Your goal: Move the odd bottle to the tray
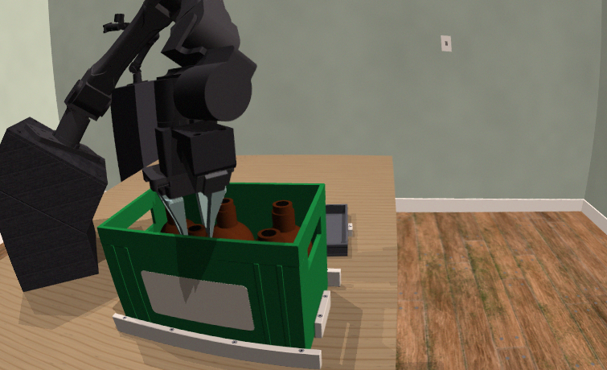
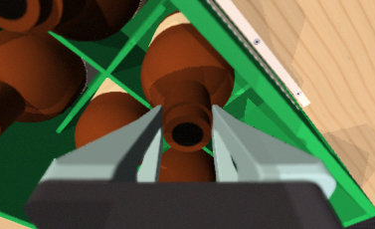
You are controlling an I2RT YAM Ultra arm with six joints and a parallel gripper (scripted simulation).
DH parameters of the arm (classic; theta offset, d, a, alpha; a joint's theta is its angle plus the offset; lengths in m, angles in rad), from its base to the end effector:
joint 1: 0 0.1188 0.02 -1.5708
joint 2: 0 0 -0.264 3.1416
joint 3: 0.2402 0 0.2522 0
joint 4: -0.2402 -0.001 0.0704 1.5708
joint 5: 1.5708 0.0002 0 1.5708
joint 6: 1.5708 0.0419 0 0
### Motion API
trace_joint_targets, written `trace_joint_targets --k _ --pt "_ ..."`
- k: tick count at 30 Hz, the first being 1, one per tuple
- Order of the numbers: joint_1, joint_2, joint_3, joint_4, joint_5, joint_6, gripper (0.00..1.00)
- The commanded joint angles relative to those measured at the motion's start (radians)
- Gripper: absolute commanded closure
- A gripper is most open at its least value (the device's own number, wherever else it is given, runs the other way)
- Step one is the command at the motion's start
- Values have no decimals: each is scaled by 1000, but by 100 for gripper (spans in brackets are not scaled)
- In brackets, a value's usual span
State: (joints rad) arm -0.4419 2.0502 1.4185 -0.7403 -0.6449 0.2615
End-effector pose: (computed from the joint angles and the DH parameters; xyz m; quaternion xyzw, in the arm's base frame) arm 0.3684 -0.1453 0.1549 0.2956 0.8968 0.3056 0.1221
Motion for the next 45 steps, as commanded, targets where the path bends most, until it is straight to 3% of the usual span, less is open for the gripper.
trace_joint_targets --k 1,18,19,45 --pt "-14 9 -8 7 0 5 100" --pt "-14 9 -8 7 0 5 100" --pt "-14 9 -8 7 0 5 39" --pt "-14 9 -8 7 0 5 39"
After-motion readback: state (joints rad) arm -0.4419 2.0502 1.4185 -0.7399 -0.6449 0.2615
